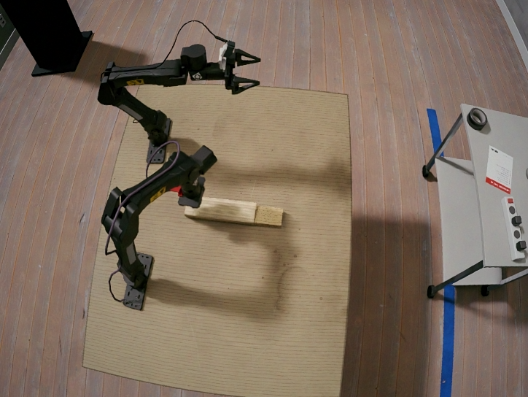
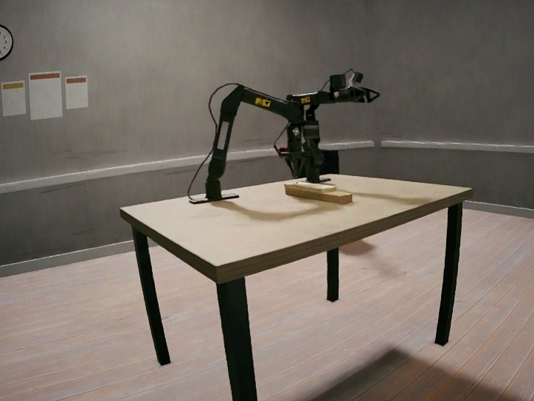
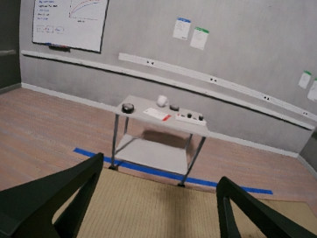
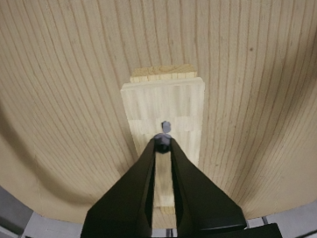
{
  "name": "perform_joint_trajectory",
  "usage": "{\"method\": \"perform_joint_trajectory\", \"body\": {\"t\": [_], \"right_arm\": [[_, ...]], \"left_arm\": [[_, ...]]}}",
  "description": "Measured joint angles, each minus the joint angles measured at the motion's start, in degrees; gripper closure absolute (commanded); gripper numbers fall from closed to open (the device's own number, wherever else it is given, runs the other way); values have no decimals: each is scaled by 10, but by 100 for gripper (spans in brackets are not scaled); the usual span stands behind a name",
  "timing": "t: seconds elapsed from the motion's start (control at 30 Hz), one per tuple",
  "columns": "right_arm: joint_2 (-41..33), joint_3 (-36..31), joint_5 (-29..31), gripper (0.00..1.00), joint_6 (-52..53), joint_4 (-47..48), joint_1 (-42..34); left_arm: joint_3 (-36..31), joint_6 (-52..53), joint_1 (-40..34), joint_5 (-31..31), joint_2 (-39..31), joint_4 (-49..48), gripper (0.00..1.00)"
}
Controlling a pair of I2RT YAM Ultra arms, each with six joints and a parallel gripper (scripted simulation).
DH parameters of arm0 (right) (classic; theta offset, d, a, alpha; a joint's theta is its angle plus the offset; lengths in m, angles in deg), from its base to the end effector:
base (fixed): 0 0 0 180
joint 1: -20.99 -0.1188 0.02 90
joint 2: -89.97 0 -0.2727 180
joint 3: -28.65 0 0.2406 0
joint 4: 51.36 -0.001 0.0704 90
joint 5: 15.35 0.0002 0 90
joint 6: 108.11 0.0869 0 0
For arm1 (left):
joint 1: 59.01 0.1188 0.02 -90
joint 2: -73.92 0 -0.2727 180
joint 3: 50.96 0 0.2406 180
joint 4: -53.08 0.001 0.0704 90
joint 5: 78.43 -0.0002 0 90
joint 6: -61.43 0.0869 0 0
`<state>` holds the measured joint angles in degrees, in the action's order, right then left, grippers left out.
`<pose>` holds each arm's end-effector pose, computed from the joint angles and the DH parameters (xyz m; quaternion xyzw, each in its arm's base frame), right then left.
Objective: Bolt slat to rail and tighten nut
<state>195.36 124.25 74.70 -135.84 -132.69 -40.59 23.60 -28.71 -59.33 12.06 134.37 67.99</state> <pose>0.1544 0.2873 0.1835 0.9999 -0.0060 -0.0042 0.0088 0.2761 0.0002 0.4123 -0.0019 0.7120 0.0002 0.7022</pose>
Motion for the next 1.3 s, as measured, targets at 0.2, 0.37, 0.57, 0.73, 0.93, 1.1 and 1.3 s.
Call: {"method": "perform_joint_trajectory", "body": {"t": [0.2,0.37,0.57,0.73,0.93,1.1,1.3], "right_arm": [[0,0,0,88,0,3,0],[0,0,0,88,0,10,0],[0,-5,0,88,0,17,0],[0,-14,0,88,0,23,0],[0,-20,0,88,0,31,0],[0,-23,0,88,0,37,0],[0,-30,0,88,0,45,0]], "left_arm": [[0,0,0,0,0,0,0],[0,0,0,0,0,0,0],[0,0,0,0,0,0,0],[0,0,0,0,0,0,0],[0,0,0,0,0,0,0],[0,0,0,0,0,0,0],[0,0,0,0,0,0,0]]}}
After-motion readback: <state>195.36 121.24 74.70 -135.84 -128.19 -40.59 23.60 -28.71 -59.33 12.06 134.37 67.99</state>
